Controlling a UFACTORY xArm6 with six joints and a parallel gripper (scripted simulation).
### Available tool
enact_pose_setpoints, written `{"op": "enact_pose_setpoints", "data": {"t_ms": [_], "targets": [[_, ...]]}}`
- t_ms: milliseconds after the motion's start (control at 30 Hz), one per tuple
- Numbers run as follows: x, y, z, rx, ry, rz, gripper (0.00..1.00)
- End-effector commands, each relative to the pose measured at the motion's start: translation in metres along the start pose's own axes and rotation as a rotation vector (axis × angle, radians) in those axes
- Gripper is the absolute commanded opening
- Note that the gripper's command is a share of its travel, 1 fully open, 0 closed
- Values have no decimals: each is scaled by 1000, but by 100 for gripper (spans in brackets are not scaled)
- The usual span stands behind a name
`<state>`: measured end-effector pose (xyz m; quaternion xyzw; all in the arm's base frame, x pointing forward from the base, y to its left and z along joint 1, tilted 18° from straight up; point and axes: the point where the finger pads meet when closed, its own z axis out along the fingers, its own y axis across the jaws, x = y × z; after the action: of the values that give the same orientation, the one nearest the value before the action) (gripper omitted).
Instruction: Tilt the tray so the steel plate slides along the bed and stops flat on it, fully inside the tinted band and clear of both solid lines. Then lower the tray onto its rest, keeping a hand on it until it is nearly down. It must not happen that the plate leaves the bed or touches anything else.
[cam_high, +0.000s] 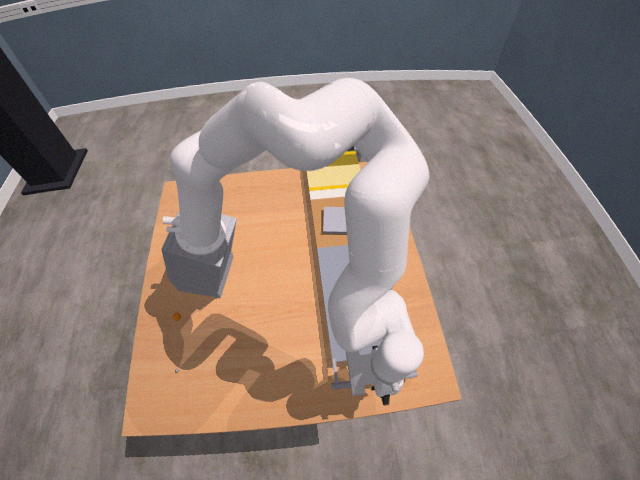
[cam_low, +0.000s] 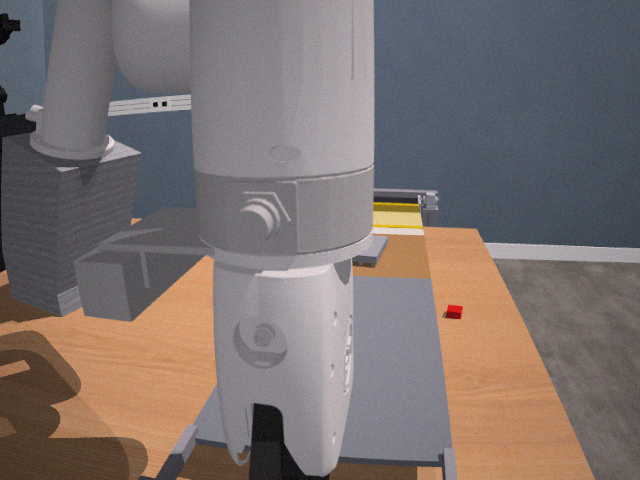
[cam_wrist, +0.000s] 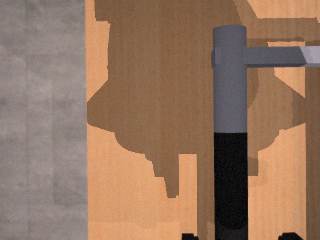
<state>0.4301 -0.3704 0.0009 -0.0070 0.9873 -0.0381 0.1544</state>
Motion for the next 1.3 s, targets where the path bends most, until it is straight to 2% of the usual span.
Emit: {"op": "enact_pose_setpoints", "data": {"t_ms": [0,733,1267], "targets": [[-1,-1,3,3,-3,0,41],[-1,-1,36,3,-3,0,41],[-1,-1,40,3,-3,0,41]]}}
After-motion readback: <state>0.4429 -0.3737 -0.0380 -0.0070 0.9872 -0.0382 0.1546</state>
